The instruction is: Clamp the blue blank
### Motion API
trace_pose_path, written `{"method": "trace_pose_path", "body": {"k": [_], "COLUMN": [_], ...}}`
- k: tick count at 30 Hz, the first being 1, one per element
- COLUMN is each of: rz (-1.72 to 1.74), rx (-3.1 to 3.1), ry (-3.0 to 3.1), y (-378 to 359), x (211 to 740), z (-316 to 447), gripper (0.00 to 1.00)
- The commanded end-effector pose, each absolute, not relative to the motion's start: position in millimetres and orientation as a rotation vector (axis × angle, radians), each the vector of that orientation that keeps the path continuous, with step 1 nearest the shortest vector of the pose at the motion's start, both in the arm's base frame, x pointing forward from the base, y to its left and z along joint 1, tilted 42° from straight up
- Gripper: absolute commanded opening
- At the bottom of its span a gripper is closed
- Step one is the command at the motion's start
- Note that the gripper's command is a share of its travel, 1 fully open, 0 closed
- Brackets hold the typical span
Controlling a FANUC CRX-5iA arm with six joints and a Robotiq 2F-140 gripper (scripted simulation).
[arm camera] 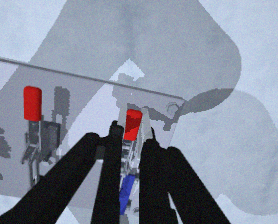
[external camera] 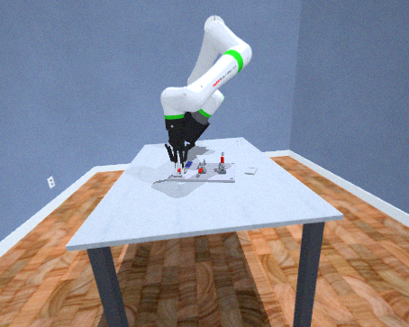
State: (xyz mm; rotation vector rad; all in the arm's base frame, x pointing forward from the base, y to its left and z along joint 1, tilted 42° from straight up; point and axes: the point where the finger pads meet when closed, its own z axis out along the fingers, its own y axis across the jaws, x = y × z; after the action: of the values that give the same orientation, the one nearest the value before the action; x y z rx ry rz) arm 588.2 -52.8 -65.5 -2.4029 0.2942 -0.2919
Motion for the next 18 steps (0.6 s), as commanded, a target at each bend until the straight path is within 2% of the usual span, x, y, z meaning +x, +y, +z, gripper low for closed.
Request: {"method": "trace_pose_path", "body": {"k": [1, 18], "rz": [-0.29, -0.29], "rx": [-2.403, -2.403], "ry": [0.294, 0.294], "y": [-52.3, -50.7], "x": [588.4, 590.5], "z": [-66.3, -68.5], "gripper": [0.0, 0.0]}}
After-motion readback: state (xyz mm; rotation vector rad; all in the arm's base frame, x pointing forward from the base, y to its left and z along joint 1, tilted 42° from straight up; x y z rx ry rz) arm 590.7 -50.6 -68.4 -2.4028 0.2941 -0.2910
